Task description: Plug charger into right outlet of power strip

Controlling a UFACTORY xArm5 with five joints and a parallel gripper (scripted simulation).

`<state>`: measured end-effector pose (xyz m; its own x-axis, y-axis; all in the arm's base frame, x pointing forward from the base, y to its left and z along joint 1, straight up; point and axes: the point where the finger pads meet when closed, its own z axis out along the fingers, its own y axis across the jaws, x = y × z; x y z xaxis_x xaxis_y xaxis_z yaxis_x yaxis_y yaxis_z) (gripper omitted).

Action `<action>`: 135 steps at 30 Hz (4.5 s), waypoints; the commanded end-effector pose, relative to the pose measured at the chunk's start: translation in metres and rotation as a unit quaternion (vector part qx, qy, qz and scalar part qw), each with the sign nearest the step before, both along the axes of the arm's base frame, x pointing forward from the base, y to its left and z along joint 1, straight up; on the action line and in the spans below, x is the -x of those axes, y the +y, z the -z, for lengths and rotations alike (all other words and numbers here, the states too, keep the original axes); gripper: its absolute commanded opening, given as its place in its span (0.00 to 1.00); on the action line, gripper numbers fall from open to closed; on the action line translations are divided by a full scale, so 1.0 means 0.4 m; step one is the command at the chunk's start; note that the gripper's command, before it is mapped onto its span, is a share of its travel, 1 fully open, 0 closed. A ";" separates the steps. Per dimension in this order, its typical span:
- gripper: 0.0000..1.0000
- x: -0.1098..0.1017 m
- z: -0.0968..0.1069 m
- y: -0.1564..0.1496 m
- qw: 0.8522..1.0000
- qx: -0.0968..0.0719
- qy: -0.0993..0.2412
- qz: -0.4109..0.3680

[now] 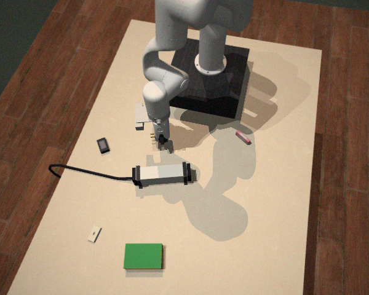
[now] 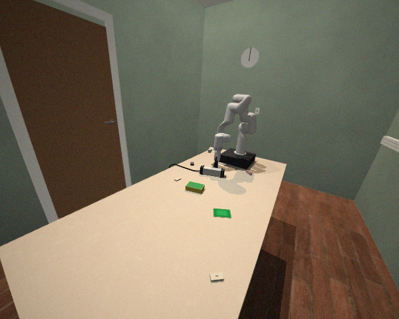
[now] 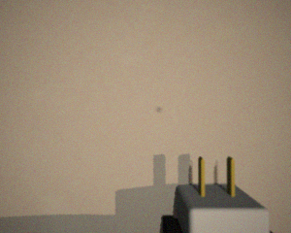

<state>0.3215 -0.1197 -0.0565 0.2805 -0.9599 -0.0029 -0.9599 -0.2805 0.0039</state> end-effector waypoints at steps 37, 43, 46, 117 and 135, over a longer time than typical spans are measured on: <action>0.00 -0.003 -0.104 -0.002 1.000 0.001 -0.002 0.000; 0.00 -0.003 -0.104 -0.002 1.000 0.001 -0.002 0.000; 0.00 -0.005 -0.104 -0.003 1.000 0.001 -0.002 -0.010; 0.00 -0.142 -0.054 -0.061 0.706 0.000 -0.003 -0.709; 0.00 -0.142 -0.022 -0.062 0.706 0.000 -0.003 -0.709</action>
